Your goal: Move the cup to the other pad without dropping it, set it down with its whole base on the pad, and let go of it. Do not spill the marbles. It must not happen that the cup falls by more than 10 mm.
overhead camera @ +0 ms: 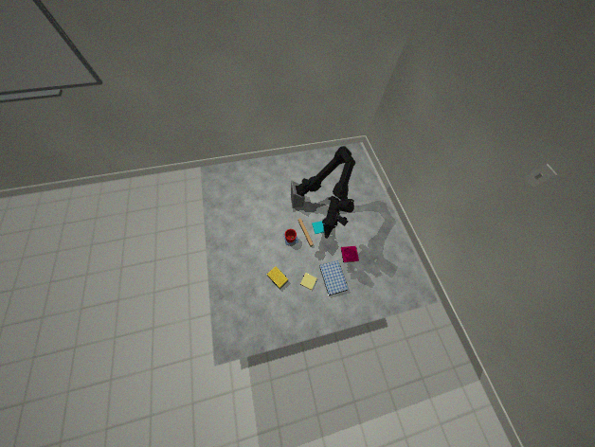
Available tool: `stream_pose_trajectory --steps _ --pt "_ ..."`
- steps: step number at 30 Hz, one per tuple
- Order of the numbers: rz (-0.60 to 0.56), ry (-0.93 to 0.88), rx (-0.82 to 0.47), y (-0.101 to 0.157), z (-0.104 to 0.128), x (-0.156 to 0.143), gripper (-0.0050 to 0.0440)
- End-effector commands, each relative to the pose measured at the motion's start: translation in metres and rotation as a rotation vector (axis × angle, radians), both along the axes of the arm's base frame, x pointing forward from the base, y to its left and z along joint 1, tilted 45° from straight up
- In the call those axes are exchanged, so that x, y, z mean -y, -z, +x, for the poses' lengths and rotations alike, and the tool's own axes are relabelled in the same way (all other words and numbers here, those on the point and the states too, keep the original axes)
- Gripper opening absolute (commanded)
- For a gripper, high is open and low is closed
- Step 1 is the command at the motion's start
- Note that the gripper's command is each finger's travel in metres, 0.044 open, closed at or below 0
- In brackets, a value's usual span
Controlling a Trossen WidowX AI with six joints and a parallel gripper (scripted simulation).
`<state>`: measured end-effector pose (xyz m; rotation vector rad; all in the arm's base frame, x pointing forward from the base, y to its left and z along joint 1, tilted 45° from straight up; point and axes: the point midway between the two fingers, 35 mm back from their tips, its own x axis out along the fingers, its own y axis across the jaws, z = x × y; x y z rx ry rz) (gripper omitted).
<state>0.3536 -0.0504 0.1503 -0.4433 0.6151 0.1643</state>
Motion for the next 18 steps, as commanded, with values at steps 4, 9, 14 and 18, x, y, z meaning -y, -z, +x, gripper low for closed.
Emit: stream_pose_trajectory --steps 4,9,14,18 --pt "-0.091 -0.196 -0.254 0.061 -0.009 0.02 0.0148" --pt "-0.062 -0.383 -0.441 0.114 -0.031 0.031 0.0148" --pt "0.024 -0.58 -0.551 0.156 -0.059 0.035 0.0148" --pt "0.074 -0.657 -0.572 0.169 -0.071 0.035 0.0148"
